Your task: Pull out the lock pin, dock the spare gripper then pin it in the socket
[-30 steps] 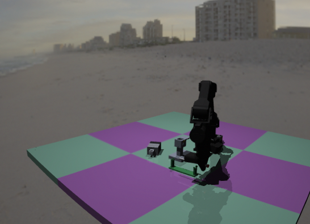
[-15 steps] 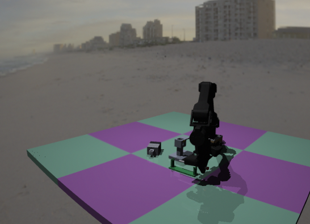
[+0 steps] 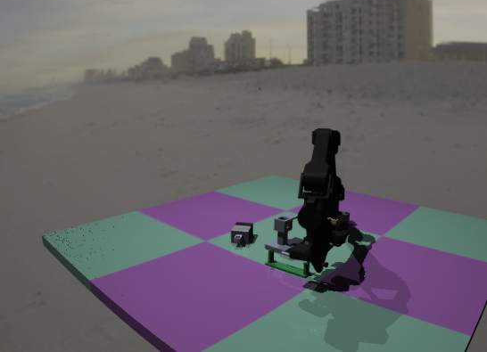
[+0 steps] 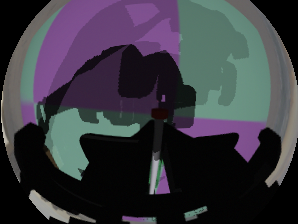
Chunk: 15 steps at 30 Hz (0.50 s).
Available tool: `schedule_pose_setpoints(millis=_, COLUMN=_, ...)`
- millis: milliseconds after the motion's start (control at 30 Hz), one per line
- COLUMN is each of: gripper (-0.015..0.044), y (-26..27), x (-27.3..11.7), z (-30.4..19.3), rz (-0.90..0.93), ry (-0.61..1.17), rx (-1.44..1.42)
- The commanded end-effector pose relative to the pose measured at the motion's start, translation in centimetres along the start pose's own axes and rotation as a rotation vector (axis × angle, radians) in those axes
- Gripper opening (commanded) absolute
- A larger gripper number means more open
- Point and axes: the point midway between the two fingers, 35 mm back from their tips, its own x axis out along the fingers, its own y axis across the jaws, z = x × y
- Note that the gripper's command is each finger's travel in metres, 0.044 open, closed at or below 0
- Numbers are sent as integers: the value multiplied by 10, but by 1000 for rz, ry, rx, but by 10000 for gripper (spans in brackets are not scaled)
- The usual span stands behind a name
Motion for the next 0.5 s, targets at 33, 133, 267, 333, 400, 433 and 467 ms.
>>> schedule_pose_setpoints(millis=33, gripper=0, y=0, x=0, z=0, rz=0, ry=-1, rx=-5)
schedule_pose_setpoints(millis=133, gripper=53, y=0, x=0, z=0, rz=0, ry=0, rx=0)
schedule_pose_setpoints(millis=267, gripper=157, y=0, x=0, z=0, rz=0, ry=0, rx=0)
schedule_pose_setpoints(millis=333, gripper=200, y=0, x=0, z=0, rz=0, ry=0, rx=0)
schedule_pose_setpoints(millis=400, gripper=200, y=0, x=0, z=0, rz=0, ry=0, rx=0)
schedule_pose_setpoints(millis=433, gripper=200, y=0, x=0, z=0, rz=0, ry=0, rx=0)
schedule_pose_setpoints(millis=467, gripper=200, y=0, x=0, z=0, rz=0, ry=0, rx=0)
